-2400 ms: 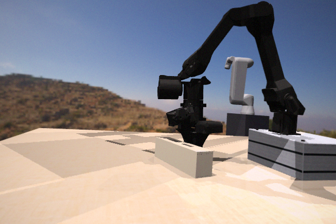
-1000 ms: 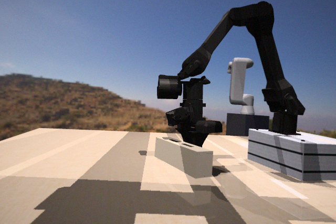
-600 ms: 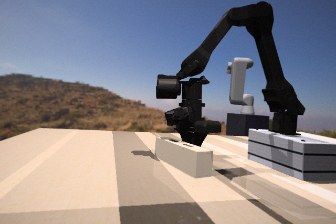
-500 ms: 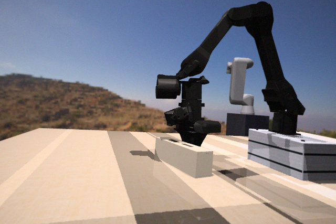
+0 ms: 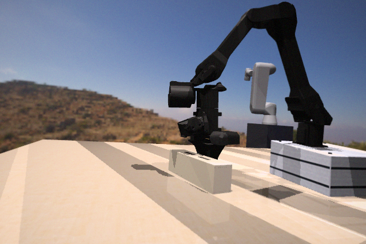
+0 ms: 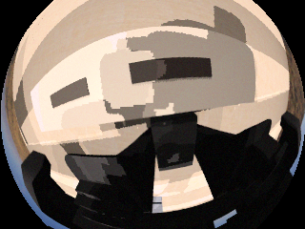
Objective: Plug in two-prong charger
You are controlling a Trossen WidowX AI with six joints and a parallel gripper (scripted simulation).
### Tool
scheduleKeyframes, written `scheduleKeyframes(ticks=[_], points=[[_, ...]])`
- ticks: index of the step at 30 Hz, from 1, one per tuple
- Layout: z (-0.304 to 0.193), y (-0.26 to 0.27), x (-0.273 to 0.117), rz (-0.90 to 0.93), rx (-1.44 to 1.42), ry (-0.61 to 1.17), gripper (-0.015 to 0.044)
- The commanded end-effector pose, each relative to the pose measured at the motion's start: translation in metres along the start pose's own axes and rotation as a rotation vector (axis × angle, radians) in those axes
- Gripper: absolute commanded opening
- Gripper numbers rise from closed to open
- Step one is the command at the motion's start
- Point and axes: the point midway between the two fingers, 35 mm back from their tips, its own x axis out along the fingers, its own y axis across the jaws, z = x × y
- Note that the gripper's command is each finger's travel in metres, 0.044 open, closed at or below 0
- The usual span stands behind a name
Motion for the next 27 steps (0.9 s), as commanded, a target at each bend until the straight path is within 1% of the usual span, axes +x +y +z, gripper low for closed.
scheduleKeyframes(ticks=[1, 27], points=[[0.003, 0.0, 0.001, -0.001, 0.005, -0.002, 0.0], [0.013, -0.001, 0.0, -0.001, 0.005, -0.002, 0.0]])
